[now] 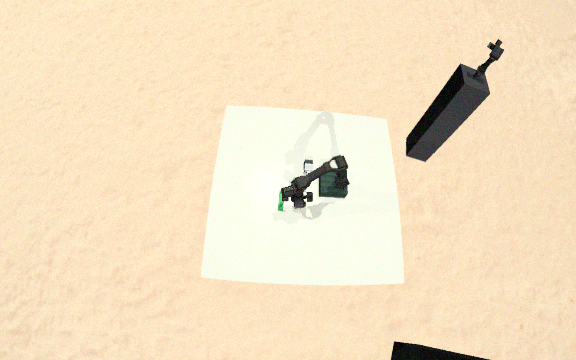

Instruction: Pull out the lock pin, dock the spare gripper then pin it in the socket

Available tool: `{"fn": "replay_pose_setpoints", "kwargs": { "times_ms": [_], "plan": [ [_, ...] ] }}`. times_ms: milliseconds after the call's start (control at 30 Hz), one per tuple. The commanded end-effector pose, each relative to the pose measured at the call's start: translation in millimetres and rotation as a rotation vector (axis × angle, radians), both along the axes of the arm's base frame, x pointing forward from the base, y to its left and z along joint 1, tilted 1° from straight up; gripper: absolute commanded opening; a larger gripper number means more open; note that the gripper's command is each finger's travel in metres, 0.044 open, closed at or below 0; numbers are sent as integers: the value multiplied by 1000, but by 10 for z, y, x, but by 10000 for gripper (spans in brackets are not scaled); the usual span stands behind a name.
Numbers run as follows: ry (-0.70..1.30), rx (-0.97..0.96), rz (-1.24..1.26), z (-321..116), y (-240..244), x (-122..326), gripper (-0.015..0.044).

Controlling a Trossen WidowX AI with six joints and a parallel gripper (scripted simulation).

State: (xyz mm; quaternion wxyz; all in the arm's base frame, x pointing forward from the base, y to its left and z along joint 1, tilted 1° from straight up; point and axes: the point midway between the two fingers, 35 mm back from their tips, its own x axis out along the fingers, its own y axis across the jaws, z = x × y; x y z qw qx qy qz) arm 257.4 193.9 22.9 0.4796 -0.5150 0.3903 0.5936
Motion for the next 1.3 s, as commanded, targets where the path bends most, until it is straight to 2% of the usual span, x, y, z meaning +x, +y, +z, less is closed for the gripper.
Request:
{"fn": "replay_pose_setpoints", "kwargs": {
  "times_ms": [0, 1267],
  "plan": [
    [-1, -5, -3, 1, 34, -4, 0],
    [9, -12, -3, 89, 339, -76, 0]
  ]
}}
